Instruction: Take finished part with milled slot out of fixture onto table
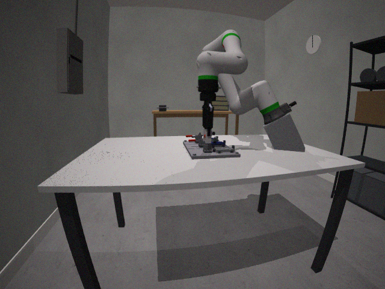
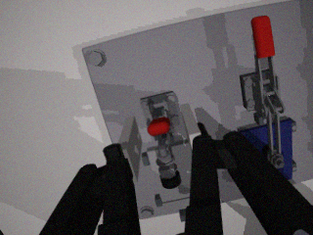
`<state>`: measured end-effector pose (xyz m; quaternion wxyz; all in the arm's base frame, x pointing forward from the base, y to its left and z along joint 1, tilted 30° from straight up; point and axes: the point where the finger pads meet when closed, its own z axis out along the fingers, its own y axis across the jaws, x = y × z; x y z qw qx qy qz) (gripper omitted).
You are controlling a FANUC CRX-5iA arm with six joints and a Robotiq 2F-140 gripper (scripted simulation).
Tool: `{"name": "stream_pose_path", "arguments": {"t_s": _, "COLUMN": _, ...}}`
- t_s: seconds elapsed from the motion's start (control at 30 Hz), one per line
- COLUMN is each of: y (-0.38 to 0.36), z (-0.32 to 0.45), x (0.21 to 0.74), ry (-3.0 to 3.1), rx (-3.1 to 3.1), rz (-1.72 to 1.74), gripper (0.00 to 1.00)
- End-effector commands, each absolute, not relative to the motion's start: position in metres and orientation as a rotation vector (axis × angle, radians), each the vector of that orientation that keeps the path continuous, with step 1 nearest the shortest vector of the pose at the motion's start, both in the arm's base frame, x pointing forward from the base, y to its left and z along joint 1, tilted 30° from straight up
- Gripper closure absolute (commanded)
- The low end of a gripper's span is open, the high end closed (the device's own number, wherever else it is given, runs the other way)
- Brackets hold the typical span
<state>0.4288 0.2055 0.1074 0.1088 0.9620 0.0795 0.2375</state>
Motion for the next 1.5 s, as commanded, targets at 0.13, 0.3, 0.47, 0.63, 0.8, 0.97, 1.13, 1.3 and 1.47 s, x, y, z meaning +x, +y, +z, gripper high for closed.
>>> {"name": "stream_pose_path", "arguments": {"t_s": 0.13, "y": 0.206, "z": 0.108, "x": 0.429, "ry": 0.234, "rx": 2.829, "rz": 0.699, "gripper": 0.72}}
{"name": "stream_pose_path", "arguments": {"t_s": 0.3, "y": 0.206, "z": 0.108, "x": 0.428, "ry": 0.234, "rx": 2.829, "rz": 0.699, "gripper": 0.72}}
{"name": "stream_pose_path", "arguments": {"t_s": 0.47, "y": 0.207, "z": 0.115, "x": 0.425, "ry": 0.234, "rx": 2.829, "rz": 0.699, "gripper": 0.72}}
{"name": "stream_pose_path", "arguments": {"t_s": 0.63, "y": 0.208, "z": 0.121, "x": 0.421, "ry": 0.234, "rx": 2.829, "rz": 0.699, "gripper": 0.72}}
{"name": "stream_pose_path", "arguments": {"t_s": 0.8, "y": 0.211, "z": 0.134, "x": 0.414, "ry": 0.234, "rx": 2.829, "rz": 0.699, "gripper": 0.72}}
{"name": "stream_pose_path", "arguments": {"t_s": 0.97, "y": 0.213, "z": 0.145, "x": 0.408, "ry": 0.234, "rx": 2.829, "rz": 0.699, "gripper": 0.72}}
{"name": "stream_pose_path", "arguments": {"t_s": 1.13, "y": 0.214, "z": 0.15, "x": 0.406, "ry": 0.234, "rx": 2.829, "rz": 0.699, "gripper": 0.72}}
{"name": "stream_pose_path", "arguments": {"t_s": 1.3, "y": 0.214, "z": 0.151, "x": 0.405, "ry": 0.234, "rx": 2.829, "rz": 0.699, "gripper": 0.72}}
{"name": "stream_pose_path", "arguments": {"t_s": 1.47, "y": 0.214, "z": 0.151, "x": 0.405, "ry": 0.234, "rx": 2.829, "rz": 0.699, "gripper": 0.72}}
